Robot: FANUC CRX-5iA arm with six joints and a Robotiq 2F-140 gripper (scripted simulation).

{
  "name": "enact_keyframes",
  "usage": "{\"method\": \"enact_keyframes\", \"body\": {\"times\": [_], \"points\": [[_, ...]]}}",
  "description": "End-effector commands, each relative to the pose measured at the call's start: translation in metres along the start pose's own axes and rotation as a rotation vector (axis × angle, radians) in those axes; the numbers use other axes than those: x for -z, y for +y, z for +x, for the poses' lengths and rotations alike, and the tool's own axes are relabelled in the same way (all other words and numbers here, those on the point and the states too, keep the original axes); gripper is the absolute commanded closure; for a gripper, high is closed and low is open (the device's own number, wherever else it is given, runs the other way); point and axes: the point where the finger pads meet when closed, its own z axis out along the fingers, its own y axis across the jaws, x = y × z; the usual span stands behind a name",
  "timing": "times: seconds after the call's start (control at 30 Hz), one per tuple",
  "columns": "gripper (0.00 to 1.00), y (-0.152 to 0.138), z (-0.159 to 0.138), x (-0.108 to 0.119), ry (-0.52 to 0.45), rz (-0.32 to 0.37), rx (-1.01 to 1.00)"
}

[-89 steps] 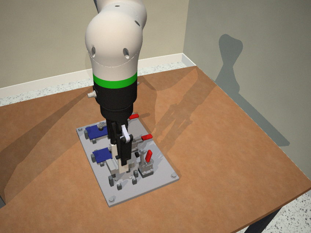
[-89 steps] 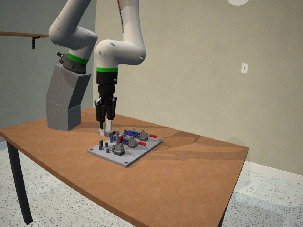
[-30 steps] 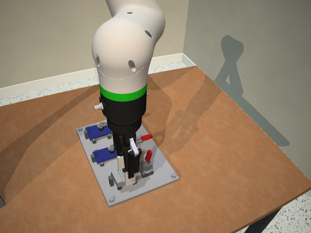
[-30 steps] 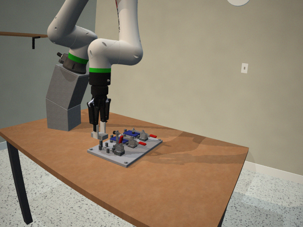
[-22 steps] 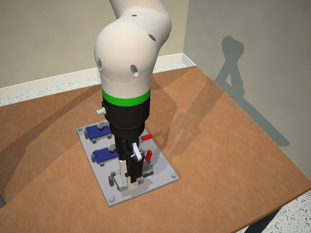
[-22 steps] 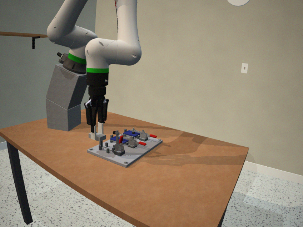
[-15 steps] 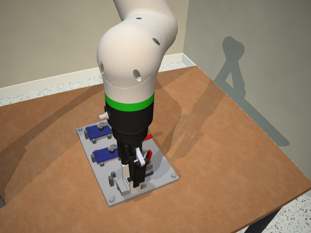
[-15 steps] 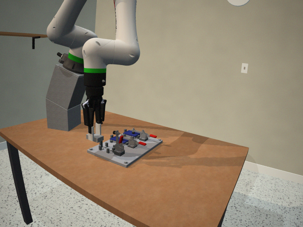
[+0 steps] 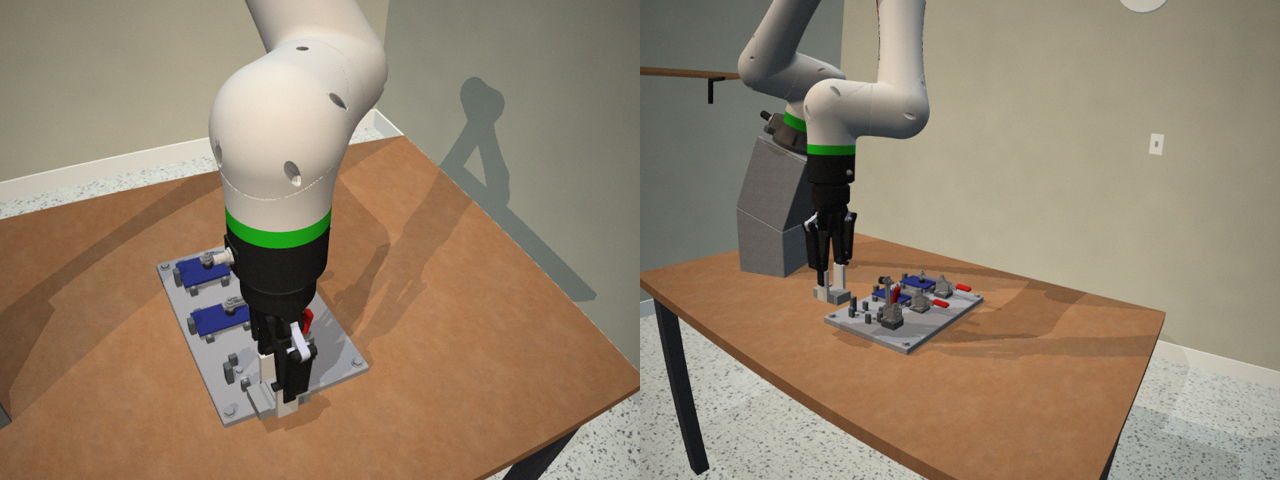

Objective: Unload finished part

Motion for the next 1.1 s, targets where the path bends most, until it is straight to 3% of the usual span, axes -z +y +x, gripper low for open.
{"method": "enact_keyframes", "body": {"times": [0.0, 1.07], "points": [[1.00, 0.0041, 0.0001, 0.0001, 0.000, 0.000, 0.000], [1.00, 0.0132, 0.0001, 0.0001, 0.000, 0.000, 0.000]]}}
